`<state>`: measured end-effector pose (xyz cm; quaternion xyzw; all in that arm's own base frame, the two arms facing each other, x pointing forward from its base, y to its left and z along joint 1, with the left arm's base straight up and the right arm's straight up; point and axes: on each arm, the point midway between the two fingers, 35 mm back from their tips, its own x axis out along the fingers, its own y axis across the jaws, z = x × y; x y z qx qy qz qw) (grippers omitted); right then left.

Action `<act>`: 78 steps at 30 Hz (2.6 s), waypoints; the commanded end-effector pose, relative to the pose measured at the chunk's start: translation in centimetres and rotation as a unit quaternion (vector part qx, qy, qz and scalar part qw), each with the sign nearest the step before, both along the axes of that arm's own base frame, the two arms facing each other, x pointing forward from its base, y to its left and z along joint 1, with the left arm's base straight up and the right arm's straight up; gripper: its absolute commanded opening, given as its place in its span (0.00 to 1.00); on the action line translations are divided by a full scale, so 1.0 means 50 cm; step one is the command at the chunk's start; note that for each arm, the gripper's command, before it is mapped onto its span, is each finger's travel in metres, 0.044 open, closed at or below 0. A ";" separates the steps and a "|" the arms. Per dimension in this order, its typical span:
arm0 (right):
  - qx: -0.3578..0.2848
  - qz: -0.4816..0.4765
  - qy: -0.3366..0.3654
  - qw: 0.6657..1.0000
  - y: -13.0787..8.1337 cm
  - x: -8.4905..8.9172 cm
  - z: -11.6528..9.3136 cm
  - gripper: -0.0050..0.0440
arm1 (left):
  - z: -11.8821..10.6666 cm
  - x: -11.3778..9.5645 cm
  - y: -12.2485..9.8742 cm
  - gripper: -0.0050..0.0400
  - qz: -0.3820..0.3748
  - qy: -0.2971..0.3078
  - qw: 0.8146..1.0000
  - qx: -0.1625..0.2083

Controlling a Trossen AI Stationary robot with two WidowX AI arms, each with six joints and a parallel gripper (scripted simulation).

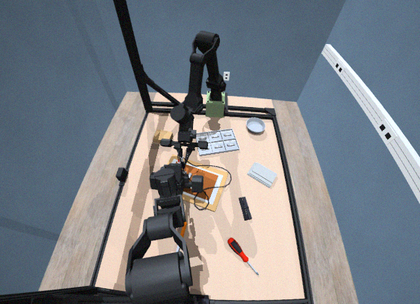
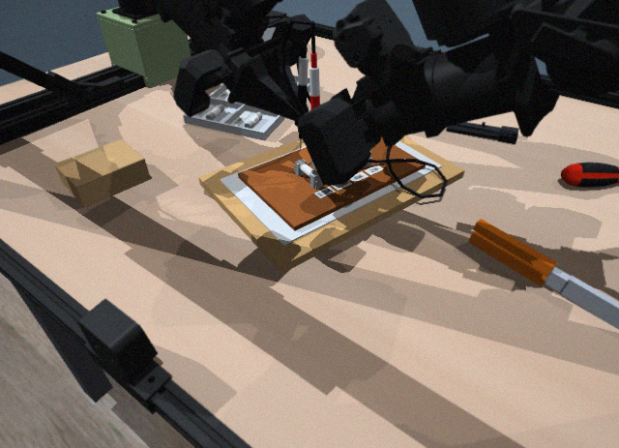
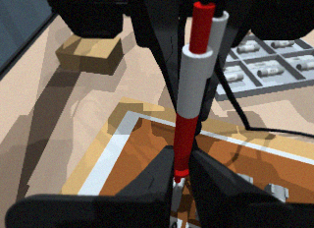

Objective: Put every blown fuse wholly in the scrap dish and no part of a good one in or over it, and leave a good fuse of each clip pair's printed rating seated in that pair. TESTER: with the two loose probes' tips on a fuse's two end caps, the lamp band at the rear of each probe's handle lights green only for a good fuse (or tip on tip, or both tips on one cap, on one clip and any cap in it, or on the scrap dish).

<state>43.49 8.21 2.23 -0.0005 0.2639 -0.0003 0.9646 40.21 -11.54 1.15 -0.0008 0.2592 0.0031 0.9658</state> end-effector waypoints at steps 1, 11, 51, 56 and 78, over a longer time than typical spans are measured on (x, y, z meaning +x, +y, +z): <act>0.005 -0.001 -0.028 1.000 0.002 0.018 0.055 0.00 | 0.040 0.014 -0.003 0.00 0.001 -0.018 1.000 -0.008; 0.005 -0.001 -0.028 1.000 0.002 0.017 0.079 0.00 | 0.065 0.014 -0.003 0.00 0.001 -0.019 1.000 -0.008; 0.006 -0.001 -0.029 1.000 0.002 0.017 0.084 0.00 | 0.054 0.006 -0.001 0.00 0.000 -0.009 1.000 -0.004; 0.006 -0.001 -0.029 1.000 0.002 0.017 0.084 0.00 | 0.054 0.006 -0.001 0.00 0.000 -0.009 1.000 -0.004; 0.003 0.001 -0.018 1.000 -0.010 -0.007 0.074 0.00 | 0.063 -0.008 0.013 0.00 -0.001 -0.009 1.000 -0.003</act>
